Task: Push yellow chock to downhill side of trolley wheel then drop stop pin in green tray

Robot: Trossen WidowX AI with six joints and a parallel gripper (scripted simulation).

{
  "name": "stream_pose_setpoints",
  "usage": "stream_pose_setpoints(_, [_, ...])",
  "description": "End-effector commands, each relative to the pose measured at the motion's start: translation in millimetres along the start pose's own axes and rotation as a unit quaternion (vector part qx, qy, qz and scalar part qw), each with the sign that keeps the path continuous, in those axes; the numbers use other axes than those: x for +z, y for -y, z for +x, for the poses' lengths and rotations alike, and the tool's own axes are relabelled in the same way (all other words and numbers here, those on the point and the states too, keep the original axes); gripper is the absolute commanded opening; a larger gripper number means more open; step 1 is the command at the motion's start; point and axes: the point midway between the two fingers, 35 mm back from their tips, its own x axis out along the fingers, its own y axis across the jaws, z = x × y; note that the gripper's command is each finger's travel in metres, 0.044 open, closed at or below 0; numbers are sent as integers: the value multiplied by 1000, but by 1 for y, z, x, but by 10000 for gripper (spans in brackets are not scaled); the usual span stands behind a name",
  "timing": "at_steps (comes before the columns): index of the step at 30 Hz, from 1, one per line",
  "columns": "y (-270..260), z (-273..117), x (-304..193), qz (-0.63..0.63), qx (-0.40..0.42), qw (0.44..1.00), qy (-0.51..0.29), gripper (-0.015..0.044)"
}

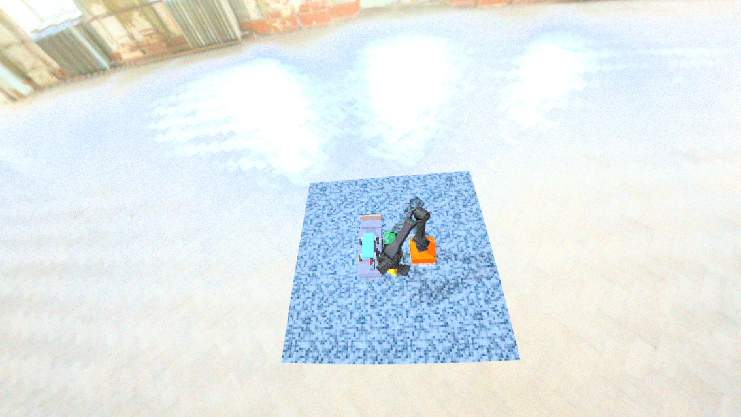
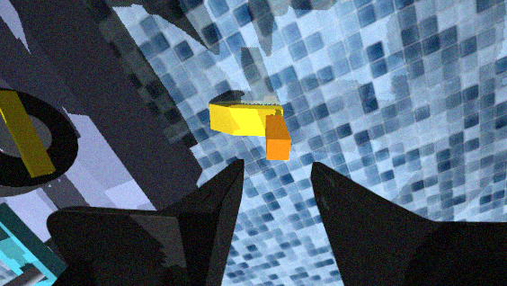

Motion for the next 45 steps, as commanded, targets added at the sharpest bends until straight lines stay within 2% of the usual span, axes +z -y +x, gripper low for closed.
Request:
stream_pose_setpoints(1, [1,10,3,-2,-1,1000,8,190])
stream_pose_setpoints(45, [1,52,5,-2,-1,1000,8,190])
